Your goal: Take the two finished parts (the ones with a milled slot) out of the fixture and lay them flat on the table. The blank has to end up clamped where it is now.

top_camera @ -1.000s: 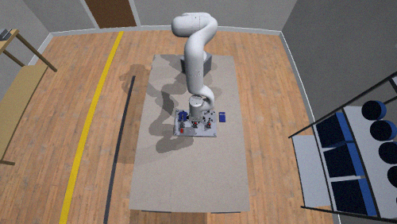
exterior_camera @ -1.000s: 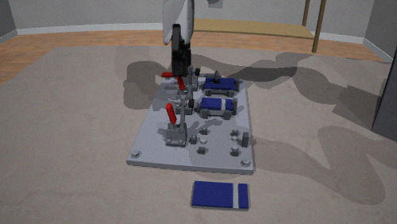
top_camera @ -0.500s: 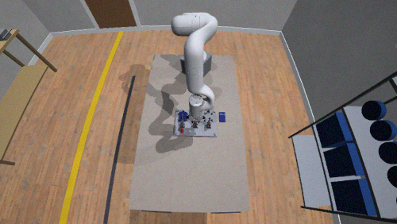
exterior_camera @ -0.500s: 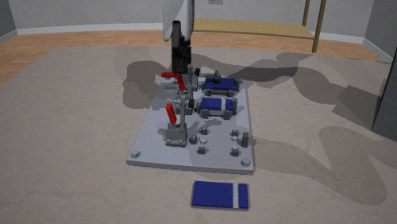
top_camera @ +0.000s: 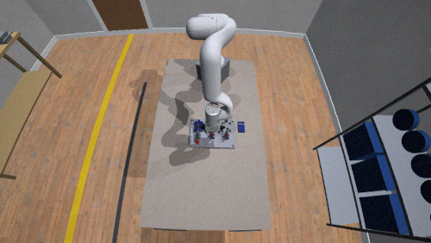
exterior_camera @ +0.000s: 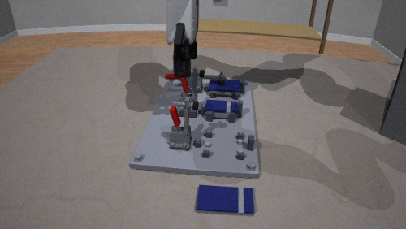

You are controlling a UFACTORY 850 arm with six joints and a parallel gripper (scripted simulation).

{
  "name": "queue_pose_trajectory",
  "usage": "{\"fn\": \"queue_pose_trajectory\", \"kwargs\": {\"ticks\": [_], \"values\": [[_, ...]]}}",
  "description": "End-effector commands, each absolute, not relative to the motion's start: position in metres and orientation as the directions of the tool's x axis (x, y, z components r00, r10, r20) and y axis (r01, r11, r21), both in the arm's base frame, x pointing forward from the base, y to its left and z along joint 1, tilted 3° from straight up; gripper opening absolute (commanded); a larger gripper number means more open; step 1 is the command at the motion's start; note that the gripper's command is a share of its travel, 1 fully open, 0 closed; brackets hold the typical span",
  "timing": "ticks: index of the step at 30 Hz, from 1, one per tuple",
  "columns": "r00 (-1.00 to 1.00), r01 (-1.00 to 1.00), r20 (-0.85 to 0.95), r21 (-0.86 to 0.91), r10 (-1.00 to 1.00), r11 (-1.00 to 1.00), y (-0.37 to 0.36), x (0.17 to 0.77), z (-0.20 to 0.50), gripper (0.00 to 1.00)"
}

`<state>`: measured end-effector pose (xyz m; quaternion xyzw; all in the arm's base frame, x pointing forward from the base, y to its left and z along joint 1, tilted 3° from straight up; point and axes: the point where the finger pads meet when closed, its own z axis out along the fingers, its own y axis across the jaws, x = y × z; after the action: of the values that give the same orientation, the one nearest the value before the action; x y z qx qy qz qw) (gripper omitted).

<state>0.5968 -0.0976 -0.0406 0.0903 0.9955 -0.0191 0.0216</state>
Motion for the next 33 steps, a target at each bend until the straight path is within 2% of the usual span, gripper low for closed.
{"fn": "queue_pose_trajectory", "kwargs": {"ticks": [1,22,33], "values": [[-0.983,0.181,-0.049,-0.034,0.179,0.983,-0.098,0.598,-0.044,1.00],[-0.983,0.181,-0.049,-0.034,0.179,0.983,-0.098,0.595,-0.049,1.00],[-0.983,0.181,-0.049,-0.034,0.179,0.983,-0.092,0.567,-0.050,1.00]]}}
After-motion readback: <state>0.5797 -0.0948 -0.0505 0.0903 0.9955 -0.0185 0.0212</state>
